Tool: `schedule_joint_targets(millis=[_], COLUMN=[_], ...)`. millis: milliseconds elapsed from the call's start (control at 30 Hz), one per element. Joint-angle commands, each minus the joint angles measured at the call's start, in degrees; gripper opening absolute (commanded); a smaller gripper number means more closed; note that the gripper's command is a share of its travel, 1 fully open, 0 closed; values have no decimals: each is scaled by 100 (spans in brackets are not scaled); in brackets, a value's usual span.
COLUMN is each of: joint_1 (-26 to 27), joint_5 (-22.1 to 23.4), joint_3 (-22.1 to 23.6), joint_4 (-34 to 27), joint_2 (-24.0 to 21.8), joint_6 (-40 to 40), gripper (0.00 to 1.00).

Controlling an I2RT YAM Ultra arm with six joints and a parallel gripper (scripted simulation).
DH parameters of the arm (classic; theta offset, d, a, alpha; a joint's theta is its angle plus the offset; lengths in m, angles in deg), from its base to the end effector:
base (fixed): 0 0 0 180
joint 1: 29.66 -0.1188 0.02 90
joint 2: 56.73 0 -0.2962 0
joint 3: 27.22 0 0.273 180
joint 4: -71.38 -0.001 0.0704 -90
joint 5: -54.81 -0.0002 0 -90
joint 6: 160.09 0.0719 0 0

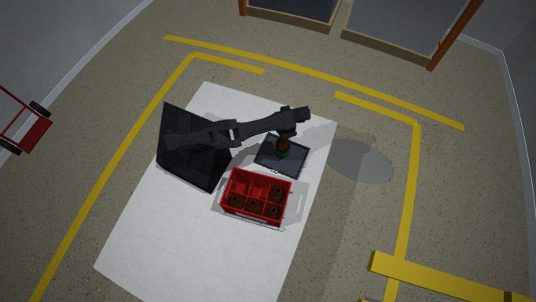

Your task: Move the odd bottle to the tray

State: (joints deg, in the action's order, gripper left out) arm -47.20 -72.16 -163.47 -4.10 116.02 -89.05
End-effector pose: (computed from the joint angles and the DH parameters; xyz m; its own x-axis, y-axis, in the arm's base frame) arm 0.4754 0.1060 -0.1247 -0.6883 -0.4898 0.5352 -0.7180 0.5655 -0.4058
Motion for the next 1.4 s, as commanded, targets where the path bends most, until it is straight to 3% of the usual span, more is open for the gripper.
schedule_joint_targets(millis=[0, 1367], joint_1=[-120, -118], joint_5=[28, 27], joint_3=[-202, -236], joint_4=[66, 86], joint_2=[-67, -43], joint_6=[-27, -27], gripper=[0, 0])
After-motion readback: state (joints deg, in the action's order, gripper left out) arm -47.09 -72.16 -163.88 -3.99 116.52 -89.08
